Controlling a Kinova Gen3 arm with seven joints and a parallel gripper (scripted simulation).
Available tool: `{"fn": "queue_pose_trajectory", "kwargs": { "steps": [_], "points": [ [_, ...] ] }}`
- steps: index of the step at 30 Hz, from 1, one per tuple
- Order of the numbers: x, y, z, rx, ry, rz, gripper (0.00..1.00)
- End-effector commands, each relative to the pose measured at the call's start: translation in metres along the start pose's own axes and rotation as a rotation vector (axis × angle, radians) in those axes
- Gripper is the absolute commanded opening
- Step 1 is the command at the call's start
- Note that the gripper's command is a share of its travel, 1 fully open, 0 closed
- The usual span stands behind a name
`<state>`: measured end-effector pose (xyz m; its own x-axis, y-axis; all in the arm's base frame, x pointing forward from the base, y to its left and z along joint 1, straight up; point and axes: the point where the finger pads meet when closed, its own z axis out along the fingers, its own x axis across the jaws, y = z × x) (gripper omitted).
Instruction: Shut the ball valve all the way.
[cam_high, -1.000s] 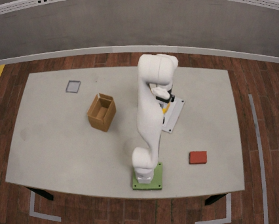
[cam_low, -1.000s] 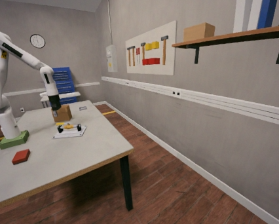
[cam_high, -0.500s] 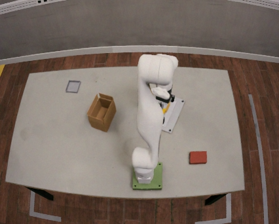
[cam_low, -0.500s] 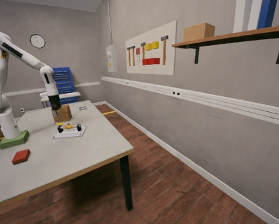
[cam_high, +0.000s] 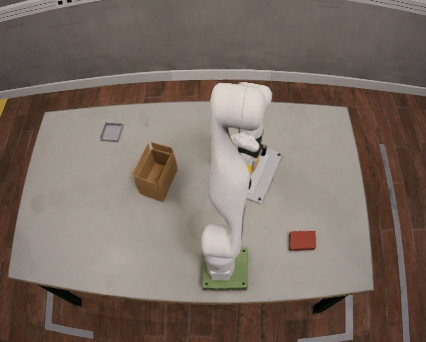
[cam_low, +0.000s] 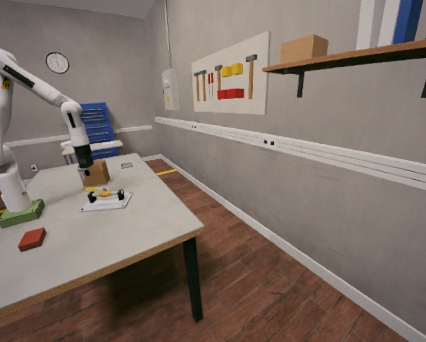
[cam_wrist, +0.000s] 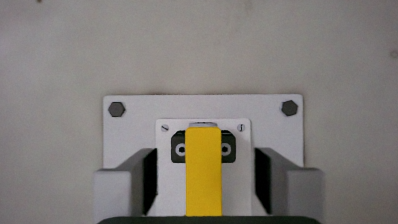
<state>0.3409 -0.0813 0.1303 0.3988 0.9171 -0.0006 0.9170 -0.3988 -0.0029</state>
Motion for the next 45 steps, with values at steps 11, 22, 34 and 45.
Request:
{"fn": "queue_pose_trajectory", "kwargs": {
  "steps": [11,22,34,45],
  "points": [
    [0.0,0.0,-0.001,-0.002,0.0,0.0,1.0],
    [0.0,0.0,0.0,-0.002,0.0,0.0,1.0],
    [0.0,0.0,0.005,-0.002,0.0,-0.001,1.0],
    [0.0,0.0,0.018,-0.002,0.0,-0.001,1.0]
  ]
}}
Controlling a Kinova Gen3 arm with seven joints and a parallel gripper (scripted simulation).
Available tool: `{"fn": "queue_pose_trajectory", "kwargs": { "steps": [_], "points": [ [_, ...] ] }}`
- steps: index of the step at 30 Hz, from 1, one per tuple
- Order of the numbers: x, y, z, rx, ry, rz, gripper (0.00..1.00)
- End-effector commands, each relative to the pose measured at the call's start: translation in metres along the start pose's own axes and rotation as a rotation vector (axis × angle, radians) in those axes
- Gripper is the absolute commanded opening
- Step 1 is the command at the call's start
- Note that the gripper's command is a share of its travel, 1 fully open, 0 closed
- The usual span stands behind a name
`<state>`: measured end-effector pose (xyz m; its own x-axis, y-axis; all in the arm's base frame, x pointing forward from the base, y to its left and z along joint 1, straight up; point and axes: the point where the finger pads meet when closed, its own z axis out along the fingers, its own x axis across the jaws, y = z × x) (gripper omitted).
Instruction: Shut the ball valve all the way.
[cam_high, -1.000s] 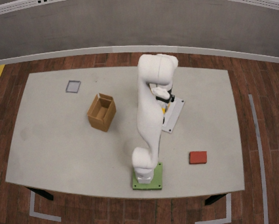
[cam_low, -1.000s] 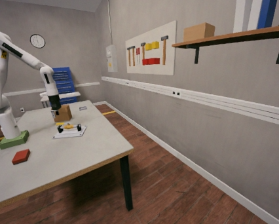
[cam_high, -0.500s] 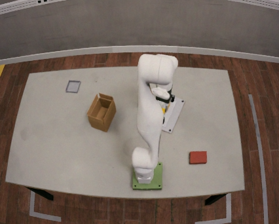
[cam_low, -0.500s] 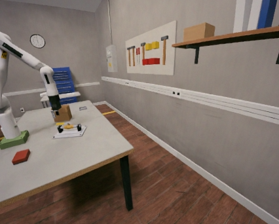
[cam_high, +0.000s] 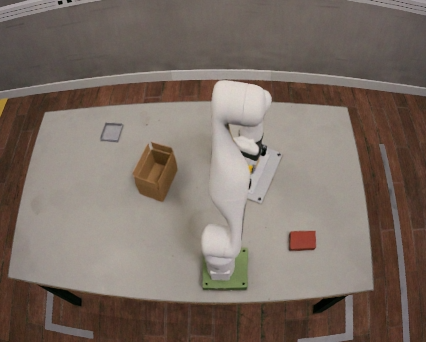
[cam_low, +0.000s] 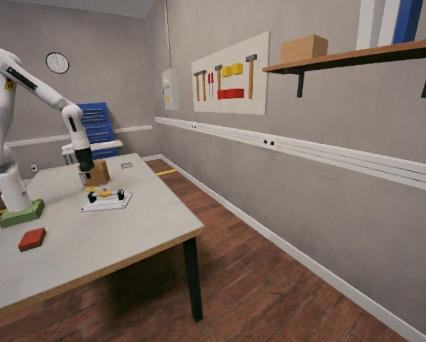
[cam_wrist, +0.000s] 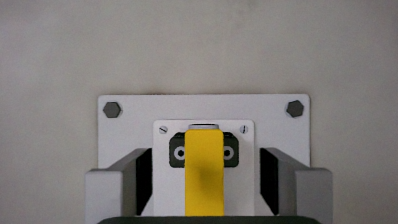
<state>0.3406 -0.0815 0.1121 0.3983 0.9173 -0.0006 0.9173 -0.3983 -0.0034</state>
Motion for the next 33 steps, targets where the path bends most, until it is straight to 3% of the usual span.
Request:
{"fn": "queue_pose_trajectory", "kwargs": {
  "steps": [1,15,33],
  "points": [
    [0.0,0.001,0.001,-0.002,0.0,0.0,1.0],
    [0.0,0.001,0.026,-0.002,0.0,0.0,1.0],
    [-0.001,0.001,0.039,-0.002,0.0,0.0,1.0]
  ]
}}
